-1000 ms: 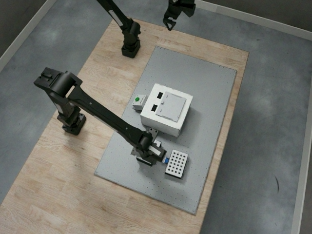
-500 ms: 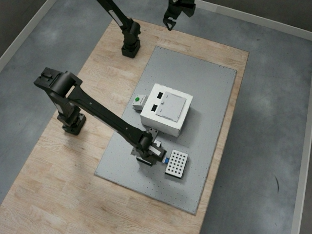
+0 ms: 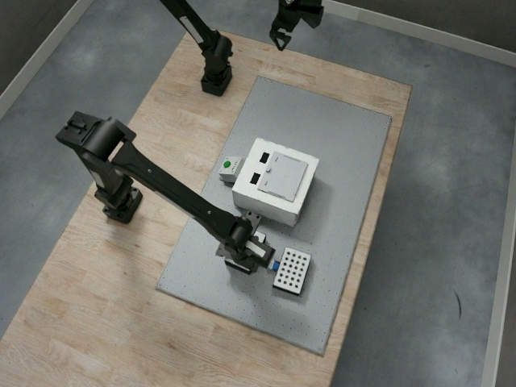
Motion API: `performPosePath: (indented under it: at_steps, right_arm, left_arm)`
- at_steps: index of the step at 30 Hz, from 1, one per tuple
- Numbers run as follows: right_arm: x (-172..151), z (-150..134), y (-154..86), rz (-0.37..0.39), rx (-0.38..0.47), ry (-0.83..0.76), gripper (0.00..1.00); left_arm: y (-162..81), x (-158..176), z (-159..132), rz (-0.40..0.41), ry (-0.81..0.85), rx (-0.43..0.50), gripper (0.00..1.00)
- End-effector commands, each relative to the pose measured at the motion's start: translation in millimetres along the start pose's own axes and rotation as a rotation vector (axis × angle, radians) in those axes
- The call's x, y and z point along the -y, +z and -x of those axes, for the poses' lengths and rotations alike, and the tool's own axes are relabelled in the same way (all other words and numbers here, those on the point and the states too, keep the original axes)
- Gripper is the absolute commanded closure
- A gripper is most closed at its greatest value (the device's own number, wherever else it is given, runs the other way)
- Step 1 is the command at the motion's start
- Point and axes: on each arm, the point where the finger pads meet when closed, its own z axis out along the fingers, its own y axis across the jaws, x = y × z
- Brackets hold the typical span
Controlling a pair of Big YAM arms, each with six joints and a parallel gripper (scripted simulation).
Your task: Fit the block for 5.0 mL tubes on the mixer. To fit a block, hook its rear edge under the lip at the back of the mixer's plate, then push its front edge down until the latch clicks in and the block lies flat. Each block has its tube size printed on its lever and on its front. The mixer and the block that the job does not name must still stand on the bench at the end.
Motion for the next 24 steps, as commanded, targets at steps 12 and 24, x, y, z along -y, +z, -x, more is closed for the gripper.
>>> performPosePath:
  at_steps: [12,24]
  right_arm:
    - [36.4,-6.0,-55.0,-0.134,-0.003,0.001,1.00]
    - [40.8,-4.5,-66.4,-0.148,0.003,0.000,1.00]
  left_arm:
    - [-10.7,-2.2,7.9,0.001,-0.009,0.031,0.00]
    - [-10.6,-2.1,7.7,0.001,-0.009,0.033,0.00]
